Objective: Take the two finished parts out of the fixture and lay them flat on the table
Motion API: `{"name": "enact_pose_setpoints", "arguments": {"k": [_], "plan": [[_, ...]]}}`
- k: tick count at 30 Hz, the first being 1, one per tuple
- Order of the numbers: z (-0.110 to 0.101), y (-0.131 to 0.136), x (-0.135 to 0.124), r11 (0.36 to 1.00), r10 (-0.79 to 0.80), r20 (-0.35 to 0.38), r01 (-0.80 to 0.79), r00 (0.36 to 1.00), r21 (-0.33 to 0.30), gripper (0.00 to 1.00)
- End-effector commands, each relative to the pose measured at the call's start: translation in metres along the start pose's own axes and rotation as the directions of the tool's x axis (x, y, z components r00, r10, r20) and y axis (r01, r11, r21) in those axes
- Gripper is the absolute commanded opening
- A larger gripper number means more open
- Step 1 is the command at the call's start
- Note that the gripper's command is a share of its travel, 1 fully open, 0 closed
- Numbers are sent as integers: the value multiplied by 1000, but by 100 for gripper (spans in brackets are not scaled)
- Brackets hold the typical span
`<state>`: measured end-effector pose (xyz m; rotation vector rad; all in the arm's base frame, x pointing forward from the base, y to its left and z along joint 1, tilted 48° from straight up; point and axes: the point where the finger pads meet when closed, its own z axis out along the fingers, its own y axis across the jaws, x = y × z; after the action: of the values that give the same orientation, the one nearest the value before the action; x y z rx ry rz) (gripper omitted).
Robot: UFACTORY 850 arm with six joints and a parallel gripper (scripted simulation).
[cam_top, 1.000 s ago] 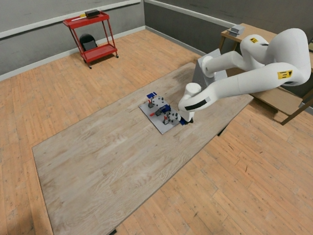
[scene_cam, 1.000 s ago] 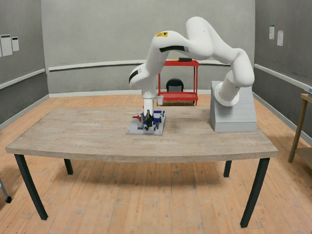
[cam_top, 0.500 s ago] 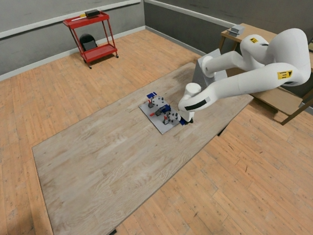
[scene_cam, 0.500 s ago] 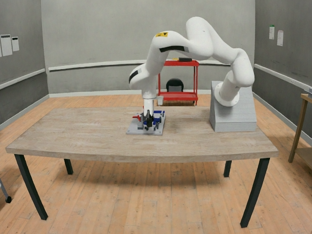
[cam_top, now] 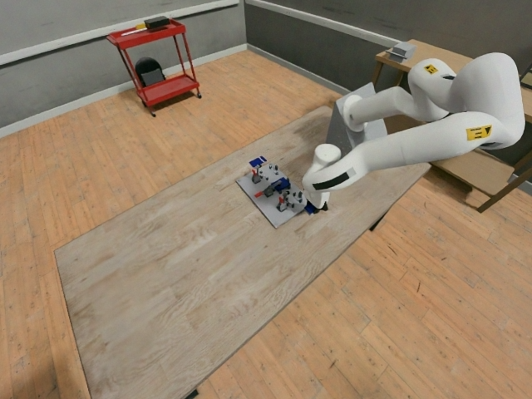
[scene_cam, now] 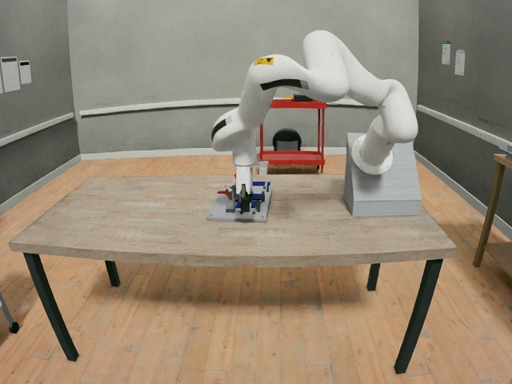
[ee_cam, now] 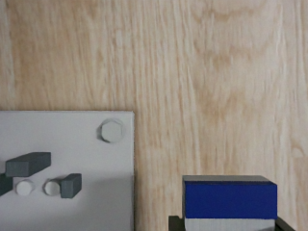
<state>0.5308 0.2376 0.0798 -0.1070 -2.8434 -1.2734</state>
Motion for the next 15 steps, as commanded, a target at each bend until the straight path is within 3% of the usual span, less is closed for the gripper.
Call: {"name": "enact_pose_setpoints", "arguments": {"k": [1,15], "plan": [[8,0,-1,1000,0,1,0,1000,0,0],[38,0,-1,1000,0,1,0,1000,0,0]]}}
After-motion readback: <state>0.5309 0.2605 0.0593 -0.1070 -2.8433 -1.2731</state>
